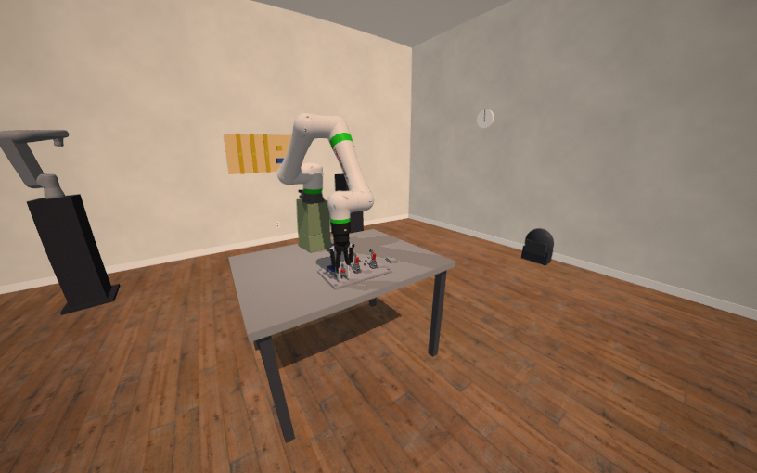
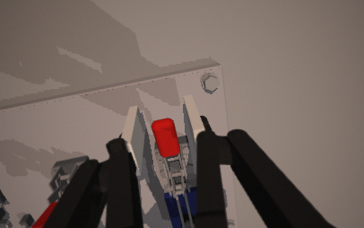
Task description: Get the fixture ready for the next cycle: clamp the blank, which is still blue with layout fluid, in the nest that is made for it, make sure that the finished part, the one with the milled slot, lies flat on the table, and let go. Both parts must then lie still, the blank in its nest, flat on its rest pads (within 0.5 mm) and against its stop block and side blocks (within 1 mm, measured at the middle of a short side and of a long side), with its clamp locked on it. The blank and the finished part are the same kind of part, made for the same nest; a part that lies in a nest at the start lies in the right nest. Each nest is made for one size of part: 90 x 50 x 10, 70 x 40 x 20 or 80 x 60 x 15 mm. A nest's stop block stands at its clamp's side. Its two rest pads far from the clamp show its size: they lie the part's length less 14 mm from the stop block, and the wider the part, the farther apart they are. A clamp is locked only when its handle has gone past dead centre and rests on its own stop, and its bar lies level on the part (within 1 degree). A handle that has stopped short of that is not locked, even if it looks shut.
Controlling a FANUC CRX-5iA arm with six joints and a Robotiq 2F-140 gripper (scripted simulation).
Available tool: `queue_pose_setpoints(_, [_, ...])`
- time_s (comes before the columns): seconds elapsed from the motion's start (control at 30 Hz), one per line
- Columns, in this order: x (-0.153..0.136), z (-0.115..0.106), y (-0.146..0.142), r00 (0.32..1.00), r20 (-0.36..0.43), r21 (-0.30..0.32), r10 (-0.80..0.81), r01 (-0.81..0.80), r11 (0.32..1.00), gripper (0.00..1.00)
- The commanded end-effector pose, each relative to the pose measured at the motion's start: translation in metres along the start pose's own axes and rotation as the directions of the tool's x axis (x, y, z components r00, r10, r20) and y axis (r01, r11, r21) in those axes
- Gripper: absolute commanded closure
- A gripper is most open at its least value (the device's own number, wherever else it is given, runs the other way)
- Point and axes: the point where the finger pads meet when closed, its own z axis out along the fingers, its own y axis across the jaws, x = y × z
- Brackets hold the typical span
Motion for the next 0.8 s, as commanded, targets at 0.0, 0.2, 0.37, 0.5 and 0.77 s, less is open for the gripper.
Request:
queue_pose_setpoints(0.0, [0.000,0.000,0.000,1.000,0.000,0.000,0.000,0.000,1.000,0.72])
queue_pose_setpoints(0.2, [0.000,-0.004,0.000,1.000,0.000,0.000,0.000,0.000,1.000,0.72])
queue_pose_setpoints(0.37, [0.000,-0.025,0.000,1.000,0.000,0.000,0.000,0.000,1.000,0.72])
queue_pose_setpoints(0.5, [0.000,-0.043,0.000,1.000,0.000,0.000,0.000,0.000,1.000,0.72])
queue_pose_setpoints(0.77, [0.000,-0.050,0.000,1.000,0.000,0.000,0.000,0.000,1.000,0.72])
